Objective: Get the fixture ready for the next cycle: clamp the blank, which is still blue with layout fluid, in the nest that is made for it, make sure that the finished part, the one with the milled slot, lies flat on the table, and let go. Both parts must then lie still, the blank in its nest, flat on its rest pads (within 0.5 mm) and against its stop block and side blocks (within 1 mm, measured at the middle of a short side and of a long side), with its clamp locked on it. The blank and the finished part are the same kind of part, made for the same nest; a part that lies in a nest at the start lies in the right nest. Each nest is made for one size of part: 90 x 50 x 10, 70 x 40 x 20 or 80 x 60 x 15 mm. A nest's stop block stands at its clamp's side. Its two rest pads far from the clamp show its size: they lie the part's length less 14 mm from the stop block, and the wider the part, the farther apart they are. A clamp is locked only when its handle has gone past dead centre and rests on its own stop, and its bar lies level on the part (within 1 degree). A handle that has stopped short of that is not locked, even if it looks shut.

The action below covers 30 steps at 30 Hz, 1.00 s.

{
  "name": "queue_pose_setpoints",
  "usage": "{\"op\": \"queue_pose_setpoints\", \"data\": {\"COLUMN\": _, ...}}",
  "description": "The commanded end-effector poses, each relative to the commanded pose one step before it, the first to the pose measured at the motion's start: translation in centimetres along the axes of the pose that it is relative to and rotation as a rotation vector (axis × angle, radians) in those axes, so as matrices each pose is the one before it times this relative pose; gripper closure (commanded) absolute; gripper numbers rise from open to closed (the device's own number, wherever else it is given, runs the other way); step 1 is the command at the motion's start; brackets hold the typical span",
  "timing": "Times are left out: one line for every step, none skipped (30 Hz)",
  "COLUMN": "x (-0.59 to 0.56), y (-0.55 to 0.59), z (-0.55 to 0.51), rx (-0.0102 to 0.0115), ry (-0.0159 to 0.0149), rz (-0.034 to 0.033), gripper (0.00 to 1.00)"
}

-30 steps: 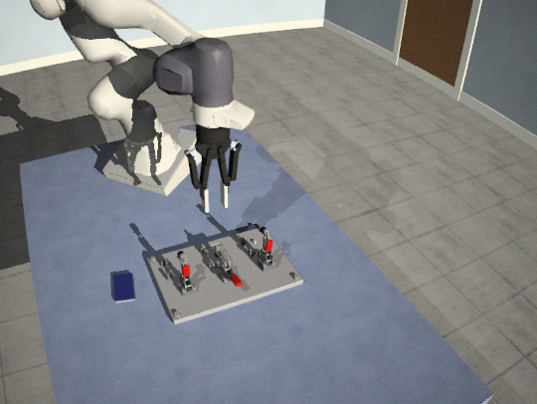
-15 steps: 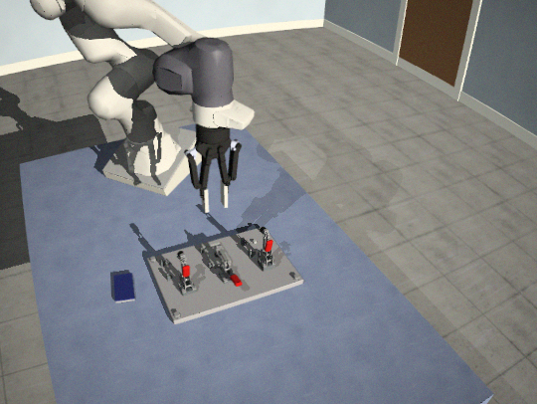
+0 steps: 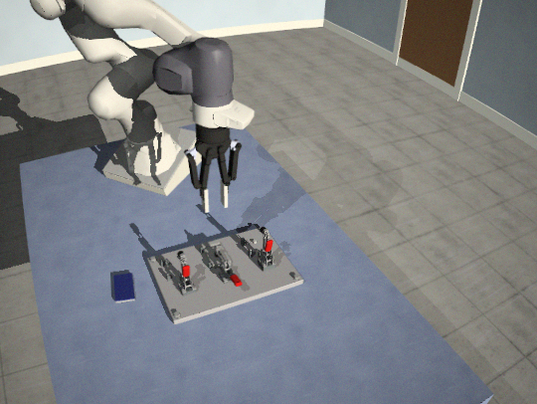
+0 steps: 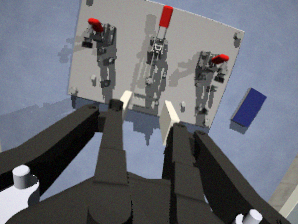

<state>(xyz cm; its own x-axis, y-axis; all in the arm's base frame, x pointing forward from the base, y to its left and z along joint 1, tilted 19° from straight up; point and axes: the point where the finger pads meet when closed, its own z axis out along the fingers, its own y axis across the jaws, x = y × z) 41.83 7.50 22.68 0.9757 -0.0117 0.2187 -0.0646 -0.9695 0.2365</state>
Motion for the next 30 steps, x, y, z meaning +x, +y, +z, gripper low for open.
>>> {"op": "queue_pose_setpoints", "data": {"x": -0.076, "y": 0.113, "z": 0.015, "rx": -0.00279, "ry": -0.0017, "rz": -0.00833, "gripper": 0.72}}
{"op": "queue_pose_setpoints", "data": {"x": 0.0, "y": 0.0, "z": 0.0, "rx": 0.0, "ry": 0.0, "rz": 0.0, "gripper": 0.72}}
{"op": "queue_pose_setpoints", "data": {"x": 0.0, "y": 0.0, "z": 0.0, "rx": 0.0, "ry": 0.0, "rz": 0.0, "gripper": 0.72}}
{"op": "queue_pose_setpoints", "data": {"x": 0.0, "y": 0.0, "z": 0.0, "rx": 0.0, "ry": 0.0, "rz": 0.0, "gripper": 0.72}}
{"op": "queue_pose_setpoints", "data": {"x": 0.0, "y": 0.0, "z": 0.0, "rx": 0.0, "ry": 0.0, "rz": 0.0, "gripper": 0.72}}
{"op": "queue_pose_setpoints", "data": {"x": 0.0, "y": 0.0, "z": 0.017, "rx": 0.0, "ry": 0.0, "rz": 0.0, "gripper": 0.72}}
{"op": "queue_pose_setpoints", "data": {"x": 0.001, "y": 0.0, "z": 0.107, "rx": -0.00001, "ry": 0.0, "rz": 0.0, "gripper": 0.72}}
{"op": "queue_pose_setpoints", "data": {"x": 0.0, "y": 0.0, "z": 0.251, "rx": 0.0, "ry": 0.0, "rz": 0.0, "gripper": 0.72}}
{"op": "queue_pose_setpoints", "data": {"x": 0.0, "y": 0.0, "z": 0.414, "rx": 0.0, "ry": 0.0, "rz": 0.0, "gripper": 0.72}}
{"op": "queue_pose_setpoints", "data": {"x": 0.0, "y": 0.0, "z": 0.567, "rx": 0.0, "ry": 0.0, "rz": 0.0, "gripper": 0.72}}
{"op": "queue_pose_setpoints", "data": {"x": -0.001, "y": 0.0, "z": 0.69, "rx": 0.00001, "ry": 0.0, "rz": 0.0, "gripper": 0.72}}
{"op": "queue_pose_setpoints", "data": {"x": 0.001, "y": 0.0, "z": 0.761, "rx": -0.00001, "ry": 0.00001, "rz": 0.0, "gripper": 0.72}}
{"op": "queue_pose_setpoints", "data": {"x": -0.001, "y": 0.0, "z": 0.758, "rx": 0.00001, "ry": 0.0, "rz": 0.0, "gripper": 0.72}}
{"op": "queue_pose_setpoints", "data": {"x": 0.001, "y": 0.0, "z": 0.7, "rx": -0.00001, "ry": 0.00001, "rz": 0.0, "gripper": 0.72}}
{"op": "queue_pose_setpoints", "data": {"x": 0.0, "y": 0.0, "z": 0.605, "rx": 0.0, "ry": 0.0, "rz": 0.0, "gripper": 0.72}}
{"op": "queue_pose_setpoints", "data": {"x": 0.0, "y": 0.0, "z": 0.481, "rx": 0.0, "ry": 0.0, "rz": 0.0, "gripper": 0.72}}
{"op": "queue_pose_setpoints", "data": {"x": 0.0, "y": 0.0, "z": 0.342, "rx": 0.0, "ry": 0.0, "rz": 0.0, "gripper": 0.72}}
{"op": "queue_pose_setpoints", "data": {"x": 0.0, "y": 0.0, "z": 0.205, "rx": 0.00001, "ry": 0.0, "rz": 0.0, "gripper": 0.72}}
{"op": "queue_pose_setpoints", "data": {"x": 0.0, "y": 0.0, "z": 0.0, "rx": 0.0, "ry": 0.0, "rz": 0.0, "gripper": 0.72}}
{"op": "queue_pose_setpoints", "data": {"x": 0.0, "y": 0.0, "z": 0.0, "rx": 0.0, "ry": 0.0, "rz": 0.0, "gripper": 0.72}}
{"op": "queue_pose_setpoints", "data": {"x": -0.001, "y": 0.0, "z": 0.087, "rx": 0.00001, "ry": -0.00001, "rz": 0.0, "gripper": 0.72}}
{"op": "queue_pose_setpoints", "data": {"x": 0.0, "y": 0.0, "z": 0.014, "rx": 0.0, "ry": 0.0, "rz": 0.0, "gripper": 0.72}}
{"op": "queue_pose_setpoints", "data": {"x": 0.011, "y": 0.0, "z": 0.0, "rx": 0.0, "ry": 0.0, "rz": 0.0, "gripper": 0.72}}
{"op": "queue_pose_setpoints", "data": {"x": 0.072, "y": 0.0, "z": 0.0, "rx": 0.0, "ry": 0.0, "rz": 0.0, "gripper": 0.72}}
{"op": "queue_pose_setpoints", "data": {"x": 0.179, "y": 0.0, "z": 0.0, "rx": 0.0, "ry": 0.0, "rz": 0.0, "gripper": 0.72}}
{"op": "queue_pose_setpoints", "data": {"x": 0.315, "y": 0.0, "z": 0.0, "rx": 0.0, "ry": 0.0, "rz": 0.0, "gripper": 0.72}}
{"op": "queue_pose_setpoints", "data": {"x": 0.467, "y": 0.0, "z": 0.0, "rx": 0.0, "ry": 0.0, "rz": 0.0, "gripper": 0.72}}
{"op": "queue_pose_setpoints", "data": {"x": 0.621, "y": 0.0, "z": 0.0, "rx": 0.0, "ry": 0.0, "rz": 0.0, "gripper": 0.72}}
{"op": "queue_pose_setpoints", "data": {"x": 0.766, "y": 0.0, "z": 0.001, "rx": -0.00001, "ry": 0.0, "rz": 0.0, "gripper": 0.72}}
{"op": "queue_pose_setpoints", "data": {"x": 0.893, "y": 0.0, "z": 0.0, "rx": 0.0, "ry": 0.0, "rz": 0.0, "gripper": 0.72}}
